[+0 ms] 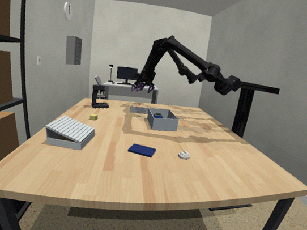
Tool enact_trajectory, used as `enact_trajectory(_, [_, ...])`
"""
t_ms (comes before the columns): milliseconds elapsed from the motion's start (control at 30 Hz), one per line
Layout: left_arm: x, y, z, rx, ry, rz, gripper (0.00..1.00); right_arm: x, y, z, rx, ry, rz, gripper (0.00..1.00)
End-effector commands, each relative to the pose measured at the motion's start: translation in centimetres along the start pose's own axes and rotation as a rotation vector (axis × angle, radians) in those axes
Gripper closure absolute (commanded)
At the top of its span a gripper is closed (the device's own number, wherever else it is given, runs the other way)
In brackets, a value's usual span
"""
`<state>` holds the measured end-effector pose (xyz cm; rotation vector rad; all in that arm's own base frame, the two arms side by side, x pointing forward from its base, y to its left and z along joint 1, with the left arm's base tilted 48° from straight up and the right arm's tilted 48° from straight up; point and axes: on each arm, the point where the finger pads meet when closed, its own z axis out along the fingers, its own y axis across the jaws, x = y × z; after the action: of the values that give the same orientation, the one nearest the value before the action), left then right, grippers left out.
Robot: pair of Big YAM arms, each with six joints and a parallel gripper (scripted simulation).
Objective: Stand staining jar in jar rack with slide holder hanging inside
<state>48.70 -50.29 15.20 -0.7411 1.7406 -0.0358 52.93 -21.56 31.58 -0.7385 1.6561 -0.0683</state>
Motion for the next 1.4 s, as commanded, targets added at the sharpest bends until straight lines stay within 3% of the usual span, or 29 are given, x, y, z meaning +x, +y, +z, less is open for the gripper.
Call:
enact_trajectory(0, [-0.7, -0.9, -1.2, 0.021, 0.001, -0.018, 0.00, -0.9, -0.6, -0.5, 0.013, -0.010, -0.024, 0.00])
enact_trajectory(567, [-0.7, -0.9, -1.2, 0.021, 0.001, -0.018, 0.00, -0.9, -0.6, -0.5, 0.013, -0.010, -0.024, 0.00])
enact_trajectory(733, [-4.4, 0.6, 1.4, -0.021, 0.032, 0.135, 0.00, 0.7, 1.4, 1.7, -0.003, 0.014, 0.022, 0.00])
enact_trajectory(1033, [-10.8, 4.6, 5.2, -0.034, 0.220, 0.357, 0.00, 5.5, 8.3, 5.7, -0.008, 0.168, 0.102, 0.00])
enact_trajectory(1100, [-10.8, 4.6, 5.2, -0.034, 0.220, 0.357, 0.00, 5.5, 8.3, 5.7, -0.008, 0.168, 0.102, 0.00])
enact_trajectory(1367, [-15.4, 8.7, 7.1, 0.008, 0.372, 0.508, 0.00, 10.6, 17.1, 6.9, -0.047, 0.339, 0.169, 0.00])
